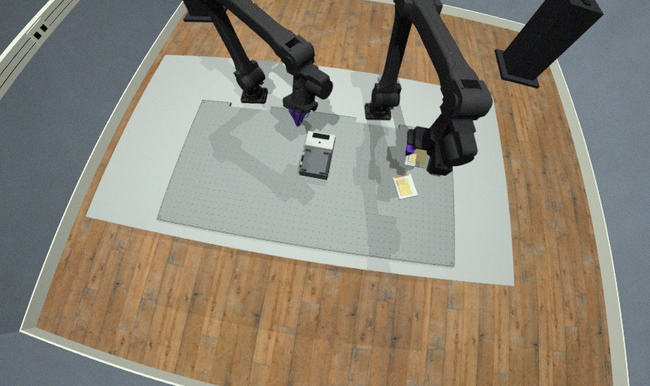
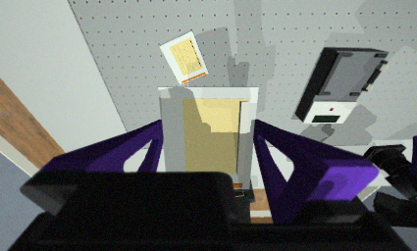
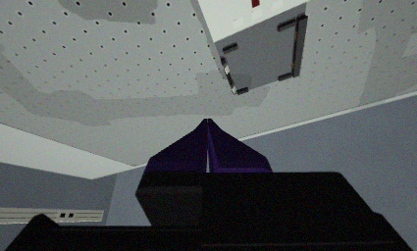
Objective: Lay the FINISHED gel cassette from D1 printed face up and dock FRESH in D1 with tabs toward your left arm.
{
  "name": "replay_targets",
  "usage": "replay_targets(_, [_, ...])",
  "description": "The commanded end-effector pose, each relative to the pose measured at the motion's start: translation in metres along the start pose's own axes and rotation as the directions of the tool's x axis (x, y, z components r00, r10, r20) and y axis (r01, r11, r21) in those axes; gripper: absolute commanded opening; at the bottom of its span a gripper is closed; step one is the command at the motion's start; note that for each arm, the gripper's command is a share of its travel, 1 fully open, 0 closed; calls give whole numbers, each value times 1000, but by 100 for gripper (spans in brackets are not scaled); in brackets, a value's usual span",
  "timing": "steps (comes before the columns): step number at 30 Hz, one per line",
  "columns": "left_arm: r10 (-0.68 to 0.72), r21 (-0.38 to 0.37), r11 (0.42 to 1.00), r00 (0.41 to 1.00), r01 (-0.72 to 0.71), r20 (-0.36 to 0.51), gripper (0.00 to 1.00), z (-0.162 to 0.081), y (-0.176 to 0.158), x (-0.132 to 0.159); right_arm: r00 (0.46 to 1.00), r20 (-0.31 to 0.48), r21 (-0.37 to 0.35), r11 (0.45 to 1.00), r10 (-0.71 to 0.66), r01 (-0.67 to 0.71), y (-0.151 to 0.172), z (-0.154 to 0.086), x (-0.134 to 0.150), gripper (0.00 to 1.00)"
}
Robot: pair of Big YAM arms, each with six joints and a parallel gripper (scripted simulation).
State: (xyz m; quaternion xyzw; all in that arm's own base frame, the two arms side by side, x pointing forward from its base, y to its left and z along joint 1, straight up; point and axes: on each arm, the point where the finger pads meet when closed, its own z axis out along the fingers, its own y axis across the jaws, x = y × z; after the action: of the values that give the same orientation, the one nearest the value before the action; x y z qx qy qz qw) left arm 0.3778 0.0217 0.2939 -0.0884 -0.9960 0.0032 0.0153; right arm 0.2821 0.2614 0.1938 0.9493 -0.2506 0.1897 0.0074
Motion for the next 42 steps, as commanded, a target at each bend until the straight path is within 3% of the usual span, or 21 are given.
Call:
replay_targets(1, [-11, -12, 1000, 999, 12, 37, 0, -20, 4, -8, 990, -13, 31, 990, -140, 140, -13, -1, -15, 0])
replay_targets(5, [-11, -12, 1000, 999, 12, 37, 0, -20, 4, -8, 963, -37, 52, 962, -266, 268, -18, -1, -34, 0])
replay_targets(9, [-11, -12, 1000, 999, 12, 37, 0, -20, 4, -8, 933, -80, 135, 924, -350, 358, -22, -2, -50, 0])
replay_targets(42, [-11, -12, 1000, 999, 12, 37, 0, -20, 4, -8, 932, -81, 136, 923, -352, 360, -22, -2, -50, 0])
